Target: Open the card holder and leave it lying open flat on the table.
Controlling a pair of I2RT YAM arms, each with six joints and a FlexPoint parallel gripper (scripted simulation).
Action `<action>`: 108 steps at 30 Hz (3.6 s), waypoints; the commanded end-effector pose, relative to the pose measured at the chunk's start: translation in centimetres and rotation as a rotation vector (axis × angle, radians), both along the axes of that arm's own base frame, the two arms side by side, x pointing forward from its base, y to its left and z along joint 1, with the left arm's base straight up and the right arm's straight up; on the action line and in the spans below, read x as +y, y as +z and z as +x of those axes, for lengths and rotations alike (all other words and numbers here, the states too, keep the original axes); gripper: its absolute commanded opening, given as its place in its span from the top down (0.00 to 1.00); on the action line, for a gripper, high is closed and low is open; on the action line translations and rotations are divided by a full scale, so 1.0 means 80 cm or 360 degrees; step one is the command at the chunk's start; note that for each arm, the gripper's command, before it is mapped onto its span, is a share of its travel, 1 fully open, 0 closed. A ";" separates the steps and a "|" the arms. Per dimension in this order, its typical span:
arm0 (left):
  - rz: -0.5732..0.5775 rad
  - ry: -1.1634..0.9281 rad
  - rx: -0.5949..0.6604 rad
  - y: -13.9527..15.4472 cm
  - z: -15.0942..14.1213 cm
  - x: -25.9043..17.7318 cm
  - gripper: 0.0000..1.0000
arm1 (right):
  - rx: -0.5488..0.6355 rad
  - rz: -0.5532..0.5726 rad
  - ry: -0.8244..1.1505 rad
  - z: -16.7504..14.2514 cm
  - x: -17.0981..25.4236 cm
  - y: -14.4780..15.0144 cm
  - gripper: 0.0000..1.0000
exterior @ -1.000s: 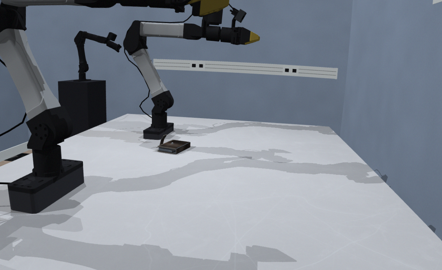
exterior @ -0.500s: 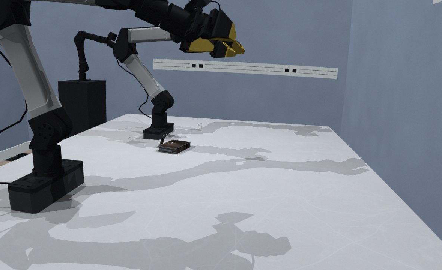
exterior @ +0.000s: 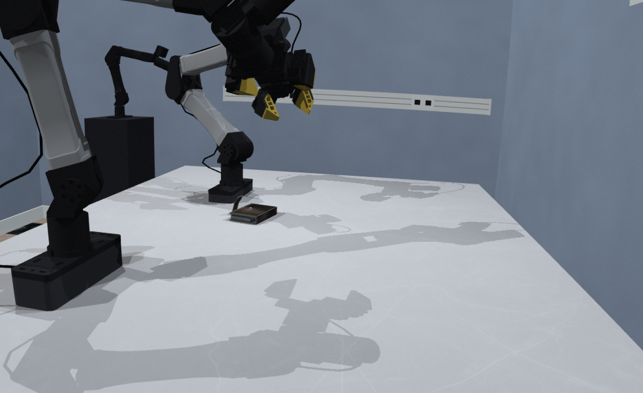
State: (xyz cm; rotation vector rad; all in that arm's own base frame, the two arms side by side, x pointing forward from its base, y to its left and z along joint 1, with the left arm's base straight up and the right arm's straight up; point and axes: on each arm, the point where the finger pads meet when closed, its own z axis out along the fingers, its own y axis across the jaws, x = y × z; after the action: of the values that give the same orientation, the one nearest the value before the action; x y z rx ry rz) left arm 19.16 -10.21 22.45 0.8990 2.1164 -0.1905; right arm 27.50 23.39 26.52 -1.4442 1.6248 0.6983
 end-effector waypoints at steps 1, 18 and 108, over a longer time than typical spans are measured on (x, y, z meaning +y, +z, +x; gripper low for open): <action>0.0098 -0.0032 0.0192 -0.036 -0.036 -0.008 0.00 | 0.0076 0.0013 0.0386 -0.050 0.027 0.005 0.00; 0.0324 -0.0556 0.0565 -0.117 -0.140 -0.076 0.00 | 0.0121 0.0140 0.0813 -0.109 0.058 0.012 0.00; -0.0156 0.0811 0.0235 -0.243 -0.121 -0.131 0.92 | 0.0635 0.0050 0.0395 -0.091 0.015 -0.107 0.00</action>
State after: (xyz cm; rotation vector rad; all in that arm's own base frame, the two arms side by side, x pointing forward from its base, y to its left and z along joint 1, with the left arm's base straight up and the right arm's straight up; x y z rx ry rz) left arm 9.30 -20.04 2.17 0.2528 2.3943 -0.0659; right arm 19.46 24.30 16.53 -1.6159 1.7898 1.2183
